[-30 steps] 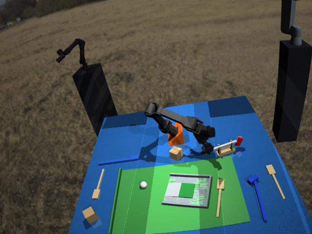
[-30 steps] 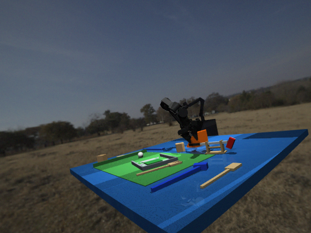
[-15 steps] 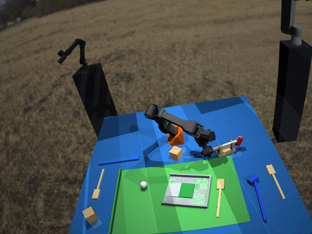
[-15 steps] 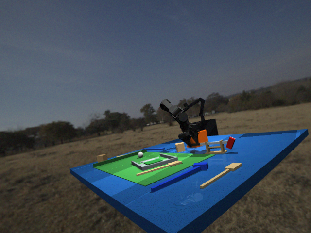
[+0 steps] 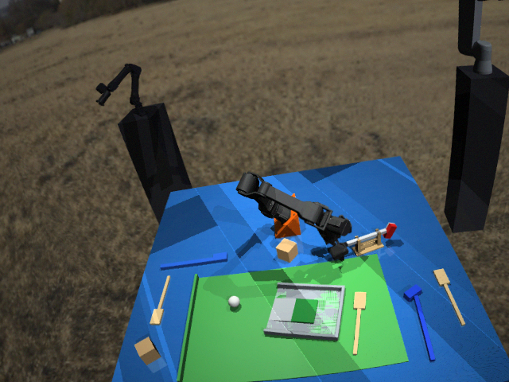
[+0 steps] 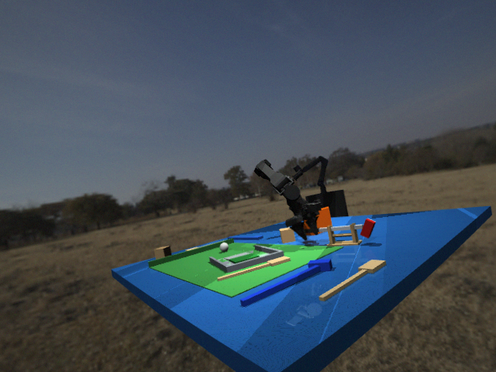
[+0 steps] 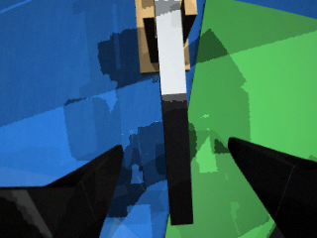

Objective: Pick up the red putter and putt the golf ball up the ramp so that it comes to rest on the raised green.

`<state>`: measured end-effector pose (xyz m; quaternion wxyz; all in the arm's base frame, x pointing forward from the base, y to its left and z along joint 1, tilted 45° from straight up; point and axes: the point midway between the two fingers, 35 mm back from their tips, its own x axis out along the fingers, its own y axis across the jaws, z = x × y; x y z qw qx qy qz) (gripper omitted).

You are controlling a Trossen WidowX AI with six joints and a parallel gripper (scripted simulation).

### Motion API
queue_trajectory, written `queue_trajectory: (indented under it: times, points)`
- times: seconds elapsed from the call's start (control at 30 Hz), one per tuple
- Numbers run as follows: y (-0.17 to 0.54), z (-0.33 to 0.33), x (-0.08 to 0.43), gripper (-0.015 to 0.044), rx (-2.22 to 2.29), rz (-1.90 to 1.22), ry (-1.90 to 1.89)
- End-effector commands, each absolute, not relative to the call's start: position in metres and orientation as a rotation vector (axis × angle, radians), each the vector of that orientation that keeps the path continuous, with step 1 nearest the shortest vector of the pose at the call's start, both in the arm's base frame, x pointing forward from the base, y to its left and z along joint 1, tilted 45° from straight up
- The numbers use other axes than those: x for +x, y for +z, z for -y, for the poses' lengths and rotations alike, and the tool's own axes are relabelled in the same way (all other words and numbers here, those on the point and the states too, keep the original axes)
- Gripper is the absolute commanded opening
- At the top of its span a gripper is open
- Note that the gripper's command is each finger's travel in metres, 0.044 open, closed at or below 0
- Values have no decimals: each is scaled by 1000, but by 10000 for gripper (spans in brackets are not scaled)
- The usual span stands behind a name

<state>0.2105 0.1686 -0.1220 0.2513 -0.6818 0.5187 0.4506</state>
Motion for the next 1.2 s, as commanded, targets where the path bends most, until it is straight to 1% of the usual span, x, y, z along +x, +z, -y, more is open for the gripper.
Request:
queue_trajectory:
  times: [0.0, 0.13, 0.67, 0.77, 0.97, 1.17]
  points:
    - [-125, -162, 210, 440, -1861, -1419, 1227]
    - [-125, -162, 210, 440, -1861, -1419, 1227]
    - [-124, -166, 211, 20, -1854, -1414, 1226]
    - [-124, -166, 211, 0, -1854, -1414, 1226]
    - [-120, -171, 211, 0, -1854, -1414, 1226]
    - [-98, -195, 208, 0, -1852, -1412, 1228]
